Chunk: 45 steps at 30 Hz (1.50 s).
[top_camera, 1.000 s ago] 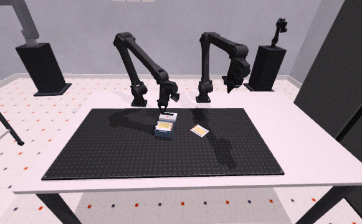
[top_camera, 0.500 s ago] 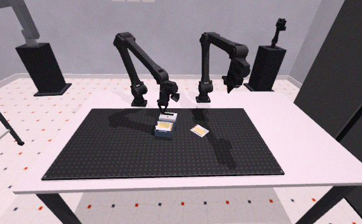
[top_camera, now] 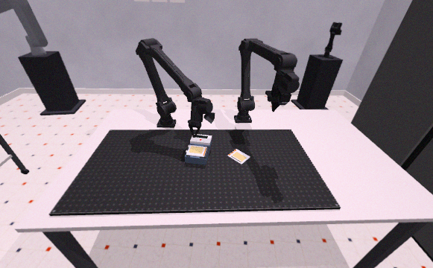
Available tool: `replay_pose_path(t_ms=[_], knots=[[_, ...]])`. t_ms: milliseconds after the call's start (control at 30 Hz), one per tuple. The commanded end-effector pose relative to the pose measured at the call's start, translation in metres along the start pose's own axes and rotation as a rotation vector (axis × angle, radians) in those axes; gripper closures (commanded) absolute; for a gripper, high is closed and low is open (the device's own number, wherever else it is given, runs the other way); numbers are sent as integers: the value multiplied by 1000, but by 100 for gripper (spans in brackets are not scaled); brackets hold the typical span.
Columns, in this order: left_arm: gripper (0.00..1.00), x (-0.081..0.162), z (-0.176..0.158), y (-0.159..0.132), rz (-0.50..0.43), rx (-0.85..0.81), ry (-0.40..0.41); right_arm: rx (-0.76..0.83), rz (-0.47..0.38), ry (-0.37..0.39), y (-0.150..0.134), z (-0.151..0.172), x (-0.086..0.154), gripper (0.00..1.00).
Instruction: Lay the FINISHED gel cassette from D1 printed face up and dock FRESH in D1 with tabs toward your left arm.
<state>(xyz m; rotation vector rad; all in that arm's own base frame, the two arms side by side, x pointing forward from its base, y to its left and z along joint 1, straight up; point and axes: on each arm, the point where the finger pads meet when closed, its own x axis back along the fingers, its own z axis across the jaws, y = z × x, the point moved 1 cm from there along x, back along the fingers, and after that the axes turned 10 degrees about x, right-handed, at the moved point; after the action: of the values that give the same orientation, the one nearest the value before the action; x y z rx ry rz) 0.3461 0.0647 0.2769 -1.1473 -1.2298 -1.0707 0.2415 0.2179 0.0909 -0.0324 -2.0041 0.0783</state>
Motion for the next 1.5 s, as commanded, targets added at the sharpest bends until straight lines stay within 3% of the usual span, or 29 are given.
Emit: replay_pose_path(t_ms=[0, 1467], knots=[[100, 26, 1, 5, -58, 11, 3, -7, 12, 8, -2, 5, -9, 100], [100, 26, 1, 5, -58, 11, 3, -7, 12, 8, -5, 19, -17, 100]])
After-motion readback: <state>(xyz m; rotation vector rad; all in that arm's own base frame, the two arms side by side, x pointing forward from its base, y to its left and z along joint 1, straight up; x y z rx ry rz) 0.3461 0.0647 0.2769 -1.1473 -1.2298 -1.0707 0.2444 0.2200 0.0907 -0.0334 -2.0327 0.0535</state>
